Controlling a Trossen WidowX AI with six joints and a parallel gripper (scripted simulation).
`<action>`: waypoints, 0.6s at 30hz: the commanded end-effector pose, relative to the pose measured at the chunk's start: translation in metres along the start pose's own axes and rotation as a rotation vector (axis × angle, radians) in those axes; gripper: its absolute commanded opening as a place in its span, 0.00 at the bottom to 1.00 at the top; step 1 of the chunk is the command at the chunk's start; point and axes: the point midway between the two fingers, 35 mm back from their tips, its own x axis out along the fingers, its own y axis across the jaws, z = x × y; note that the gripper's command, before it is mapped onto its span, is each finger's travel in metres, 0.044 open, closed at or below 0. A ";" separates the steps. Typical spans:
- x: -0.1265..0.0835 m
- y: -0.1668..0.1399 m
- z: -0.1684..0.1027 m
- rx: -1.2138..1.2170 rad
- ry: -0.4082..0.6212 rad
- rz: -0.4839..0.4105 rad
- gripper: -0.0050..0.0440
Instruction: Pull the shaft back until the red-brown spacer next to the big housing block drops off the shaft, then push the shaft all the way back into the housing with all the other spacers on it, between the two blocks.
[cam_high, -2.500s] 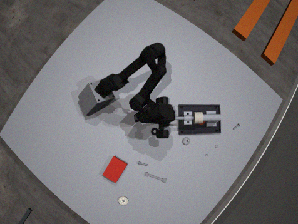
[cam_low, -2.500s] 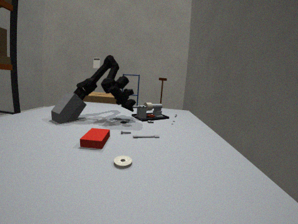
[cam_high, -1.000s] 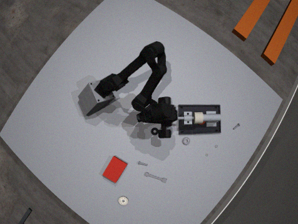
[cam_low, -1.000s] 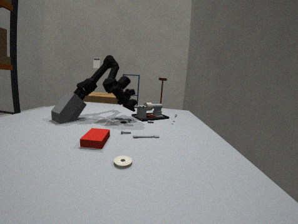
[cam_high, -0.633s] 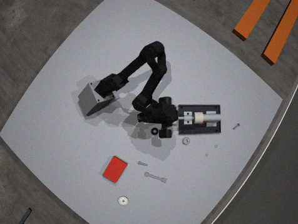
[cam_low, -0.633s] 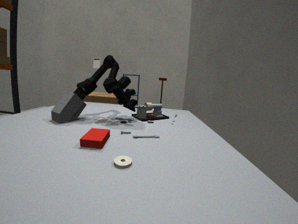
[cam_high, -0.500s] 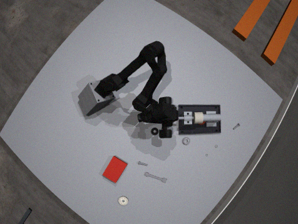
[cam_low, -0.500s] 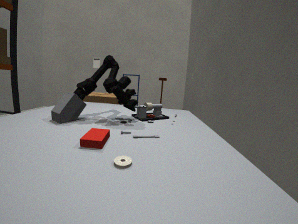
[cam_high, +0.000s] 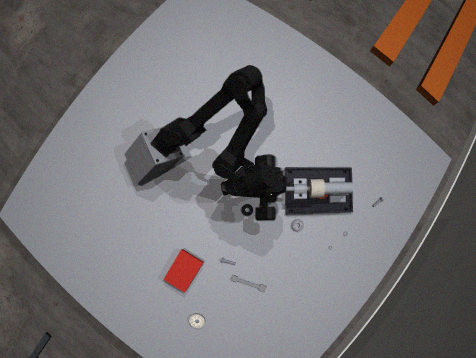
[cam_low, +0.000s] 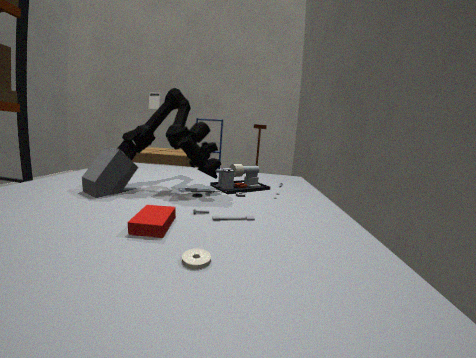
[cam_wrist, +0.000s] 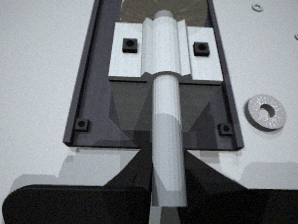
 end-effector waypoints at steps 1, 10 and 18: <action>0.003 0.001 0.014 -0.030 -0.024 0.003 0.00; 0.005 0.001 0.016 -0.029 -0.024 0.003 0.00; 0.006 0.001 0.017 -0.029 -0.024 0.003 0.00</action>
